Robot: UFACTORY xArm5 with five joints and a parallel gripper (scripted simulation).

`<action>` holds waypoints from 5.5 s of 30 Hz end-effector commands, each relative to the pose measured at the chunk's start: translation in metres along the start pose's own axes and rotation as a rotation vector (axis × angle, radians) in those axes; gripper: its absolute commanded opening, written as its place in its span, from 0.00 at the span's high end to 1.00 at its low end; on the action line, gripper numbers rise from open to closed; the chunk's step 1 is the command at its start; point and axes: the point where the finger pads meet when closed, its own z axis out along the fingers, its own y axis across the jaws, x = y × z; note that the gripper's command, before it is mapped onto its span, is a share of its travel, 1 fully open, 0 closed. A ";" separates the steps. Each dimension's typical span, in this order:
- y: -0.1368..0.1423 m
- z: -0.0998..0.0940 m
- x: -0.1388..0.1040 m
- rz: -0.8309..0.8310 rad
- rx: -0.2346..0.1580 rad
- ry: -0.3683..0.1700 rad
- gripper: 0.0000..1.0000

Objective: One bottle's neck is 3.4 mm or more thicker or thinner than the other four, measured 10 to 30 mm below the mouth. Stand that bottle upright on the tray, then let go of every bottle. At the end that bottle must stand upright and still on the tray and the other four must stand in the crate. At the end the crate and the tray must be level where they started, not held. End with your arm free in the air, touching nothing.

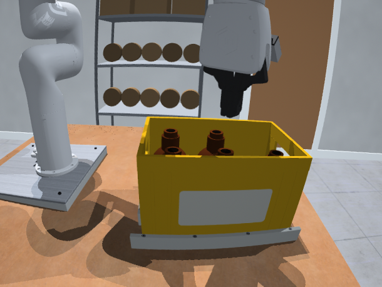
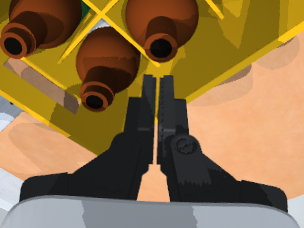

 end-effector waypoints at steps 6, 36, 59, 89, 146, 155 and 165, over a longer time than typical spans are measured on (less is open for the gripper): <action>0.001 -0.002 0.000 0.000 -0.004 0.001 1.00; -0.062 0.000 0.061 0.000 -0.005 -0.005 0.35; -0.062 0.000 0.061 0.000 -0.005 -0.005 0.35; -0.062 0.014 0.061 0.000 -0.005 -0.005 0.35; -0.061 0.043 0.061 0.000 -0.005 -0.005 0.35; -0.061 0.043 0.061 0.000 -0.005 -0.005 0.35; -0.061 0.043 0.061 0.000 -0.005 -0.005 0.35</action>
